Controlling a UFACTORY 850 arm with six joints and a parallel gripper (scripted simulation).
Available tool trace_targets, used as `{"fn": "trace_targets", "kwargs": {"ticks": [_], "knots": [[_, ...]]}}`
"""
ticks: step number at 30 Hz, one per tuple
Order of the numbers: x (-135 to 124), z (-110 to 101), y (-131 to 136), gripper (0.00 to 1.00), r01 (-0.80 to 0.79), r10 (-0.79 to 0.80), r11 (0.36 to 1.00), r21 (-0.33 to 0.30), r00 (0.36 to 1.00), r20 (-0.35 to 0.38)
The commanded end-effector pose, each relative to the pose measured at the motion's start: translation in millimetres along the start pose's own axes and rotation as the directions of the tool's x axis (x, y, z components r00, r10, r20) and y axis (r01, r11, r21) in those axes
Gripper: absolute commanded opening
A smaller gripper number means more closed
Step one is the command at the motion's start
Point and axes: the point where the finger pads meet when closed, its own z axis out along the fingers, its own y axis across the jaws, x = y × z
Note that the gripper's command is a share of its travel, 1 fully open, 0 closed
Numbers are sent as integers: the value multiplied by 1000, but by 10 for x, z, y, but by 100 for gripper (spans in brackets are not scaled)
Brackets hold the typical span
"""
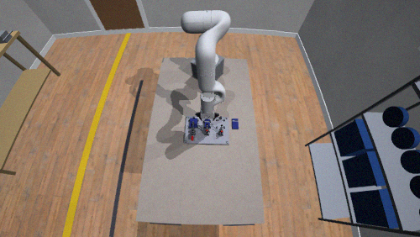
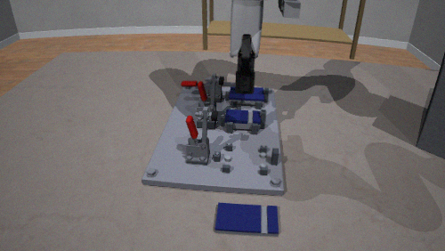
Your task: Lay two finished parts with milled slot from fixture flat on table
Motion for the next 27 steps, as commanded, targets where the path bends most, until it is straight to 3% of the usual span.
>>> {"fn": "trace_targets", "kwargs": {"ticks": [1, 13, 27], "knots": [[-10, 69, 0, 100, 0, 0, 1000, 2, 1000, 3], [-11, 357, -1, 100, 0, 0, 1000, 3, 1000, 3], [-11, 453, -1, 100, 0, 0, 1000, 3, 1000, 3]]}}
